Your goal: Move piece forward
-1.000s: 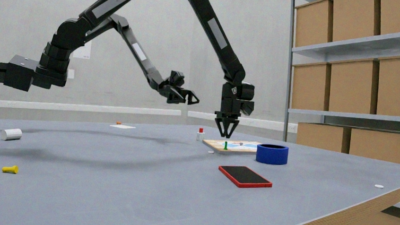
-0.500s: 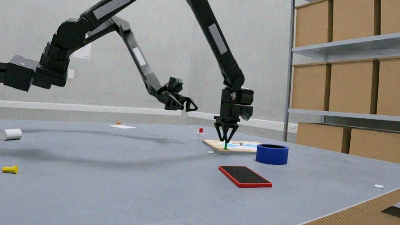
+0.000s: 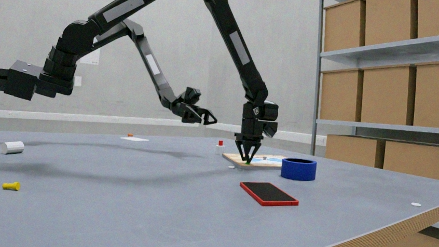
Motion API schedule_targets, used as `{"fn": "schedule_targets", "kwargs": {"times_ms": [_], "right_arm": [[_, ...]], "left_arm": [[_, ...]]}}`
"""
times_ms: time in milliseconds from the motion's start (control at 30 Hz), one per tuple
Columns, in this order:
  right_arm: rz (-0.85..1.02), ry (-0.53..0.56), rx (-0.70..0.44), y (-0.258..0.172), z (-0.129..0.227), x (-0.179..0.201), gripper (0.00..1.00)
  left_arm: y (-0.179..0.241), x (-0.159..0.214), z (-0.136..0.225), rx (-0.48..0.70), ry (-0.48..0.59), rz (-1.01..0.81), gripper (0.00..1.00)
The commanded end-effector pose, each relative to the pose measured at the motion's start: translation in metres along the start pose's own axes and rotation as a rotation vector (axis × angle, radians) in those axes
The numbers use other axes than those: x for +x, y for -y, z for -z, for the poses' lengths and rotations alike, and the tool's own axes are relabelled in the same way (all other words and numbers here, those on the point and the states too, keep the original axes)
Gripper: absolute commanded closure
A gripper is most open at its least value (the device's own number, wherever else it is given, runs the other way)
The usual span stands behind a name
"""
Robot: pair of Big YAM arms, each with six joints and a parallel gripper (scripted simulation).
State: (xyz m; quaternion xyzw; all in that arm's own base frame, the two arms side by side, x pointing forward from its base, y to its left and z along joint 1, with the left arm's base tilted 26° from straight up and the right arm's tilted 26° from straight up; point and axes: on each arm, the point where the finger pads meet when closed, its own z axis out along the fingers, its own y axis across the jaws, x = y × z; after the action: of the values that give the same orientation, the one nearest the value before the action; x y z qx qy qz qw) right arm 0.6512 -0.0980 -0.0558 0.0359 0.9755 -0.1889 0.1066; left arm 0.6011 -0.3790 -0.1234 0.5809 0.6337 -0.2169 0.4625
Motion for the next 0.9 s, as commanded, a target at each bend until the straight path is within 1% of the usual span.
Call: {"fn": "schedule_targets", "kwargs": {"times_ms": [0, 33, 67, 100, 167, 200, 267, 367, 433, 467, 500, 567, 600, 700, 800, 867], "right_arm": [[-0.017, 0.044, -0.001, 0.011, 0.002, -0.023, 0.67], [-0.024, 0.062, 0.0, 0.016, 0.013, -0.029, 0.75], [-0.022, 0.053, -0.001, 0.015, 0.011, -0.024, 0.75], [-0.018, 0.046, -0.002, 0.012, 0.009, -0.019, 0.78], [-0.022, 0.059, -0.002, 0.013, 0.017, -0.023, 0.84], [-0.019, 0.052, -0.002, 0.011, 0.014, -0.02, 0.87], [-0.015, 0.056, -0.005, 0.004, 0.016, -0.02, 0.93], [-0.013, 0.051, -0.005, 0.004, 0.02, -0.016, 1.0], [-0.01, 0.05, -0.006, -0.002, 0.032, -0.014, 1.0], [-0.007, 0.047, -0.007, -0.003, 0.036, -0.013, 0.98], [-0.006, 0.05, -0.006, -0.005, 0.042, -0.014, 0.98], [-0.006, 0.05, -0.006, -0.005, 0.042, -0.014, 0.98], [-0.009, 0.057, -0.005, -0.003, 0.049, -0.018, 0.98], [-0.008, 0.052, -0.005, -0.004, 0.062, -0.013, 0.98], [-0.015, 0.07, -0.006, -0.001, 0.078, -0.027, 0.98], [0.006, 0.054, -0.005, -0.003, 0.072, -0.033, 0.98]], "left_arm": [[-0.03, -0.015, 0.006, -0.053, 0.035, -0.009, 0.0], [-0.03, -0.015, 0.006, -0.053, 0.036, -0.008, 0.0], [-0.03, -0.015, 0.006, -0.054, 0.036, -0.008, 0.0], [-0.03, -0.015, 0.006, -0.054, 0.036, -0.008, 0.0], [-0.03, -0.015, 0.006, -0.054, 0.036, -0.008, 0.0], [-0.03, -0.015, 0.006, -0.054, 0.036, -0.008, 0.0], [-0.03, -0.015, 0.006, -0.054, 0.036, -0.008, 0.0], [-0.03, -0.015, 0.006, -0.053, 0.036, -0.008, 0.0], [-0.03, -0.015, 0.006, -0.053, 0.036, -0.008, 0.0], [-0.03, -0.015, 0.006, -0.053, 0.036, -0.008, 0.0], [-0.03, -0.015, 0.006, -0.053, 0.036, -0.008, 0.0], [-0.03, -0.015, 0.006, -0.053, 0.036, -0.008, 0.0], [-0.03, -0.015, 0.006, -0.053, 0.036, -0.008, 0.0], [-0.03, -0.015, 0.006, -0.053, 0.036, -0.009, 0.0], [-0.03, -0.015, 0.006, -0.053, 0.036, -0.009, 0.0], [-0.03, -0.015, 0.006, -0.053, 0.036, -0.009, 0.0]]}}
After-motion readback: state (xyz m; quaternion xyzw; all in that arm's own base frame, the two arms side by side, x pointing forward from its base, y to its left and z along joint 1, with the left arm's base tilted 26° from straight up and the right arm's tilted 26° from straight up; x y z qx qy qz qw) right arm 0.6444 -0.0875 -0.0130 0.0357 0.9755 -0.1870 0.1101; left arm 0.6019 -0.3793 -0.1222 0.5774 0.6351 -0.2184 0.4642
